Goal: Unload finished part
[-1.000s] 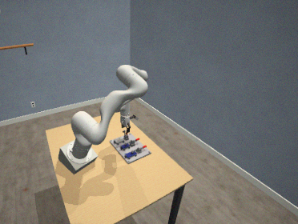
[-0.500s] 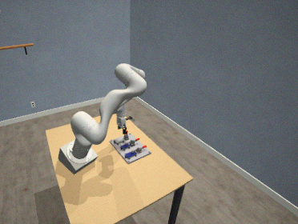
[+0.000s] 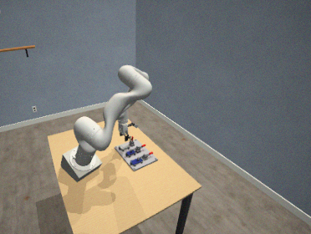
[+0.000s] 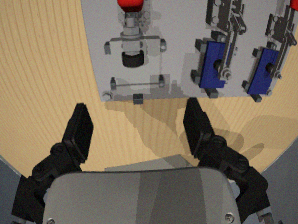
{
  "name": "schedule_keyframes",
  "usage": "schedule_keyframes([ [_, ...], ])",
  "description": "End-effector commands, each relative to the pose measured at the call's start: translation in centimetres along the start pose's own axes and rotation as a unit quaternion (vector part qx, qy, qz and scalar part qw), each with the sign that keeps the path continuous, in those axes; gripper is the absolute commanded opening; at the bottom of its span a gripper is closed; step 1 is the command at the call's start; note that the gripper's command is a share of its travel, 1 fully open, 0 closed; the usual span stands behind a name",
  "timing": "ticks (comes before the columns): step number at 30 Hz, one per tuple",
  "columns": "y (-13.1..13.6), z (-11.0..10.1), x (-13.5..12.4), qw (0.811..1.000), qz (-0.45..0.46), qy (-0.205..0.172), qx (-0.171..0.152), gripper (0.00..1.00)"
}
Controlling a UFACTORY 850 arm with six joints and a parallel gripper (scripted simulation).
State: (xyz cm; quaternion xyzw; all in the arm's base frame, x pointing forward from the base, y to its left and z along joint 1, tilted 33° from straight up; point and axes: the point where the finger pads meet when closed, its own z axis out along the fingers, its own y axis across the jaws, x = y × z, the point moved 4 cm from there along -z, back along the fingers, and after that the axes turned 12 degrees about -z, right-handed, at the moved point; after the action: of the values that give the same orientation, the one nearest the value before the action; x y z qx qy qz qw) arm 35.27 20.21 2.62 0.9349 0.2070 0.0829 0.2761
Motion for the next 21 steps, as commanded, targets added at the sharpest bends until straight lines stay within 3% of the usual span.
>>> schedule_keyframes([
  [1,-0.1,-0.1,-0.3,1.0,0.0,0.001,0.0,1.0],
  [16,-0.1,0.7,-0.3,1.0,0.0,0.001,0.0,1.0],
  [21,-0.1,1.8,-0.3,1.0,0.0,0.001,0.0,1.0],
])
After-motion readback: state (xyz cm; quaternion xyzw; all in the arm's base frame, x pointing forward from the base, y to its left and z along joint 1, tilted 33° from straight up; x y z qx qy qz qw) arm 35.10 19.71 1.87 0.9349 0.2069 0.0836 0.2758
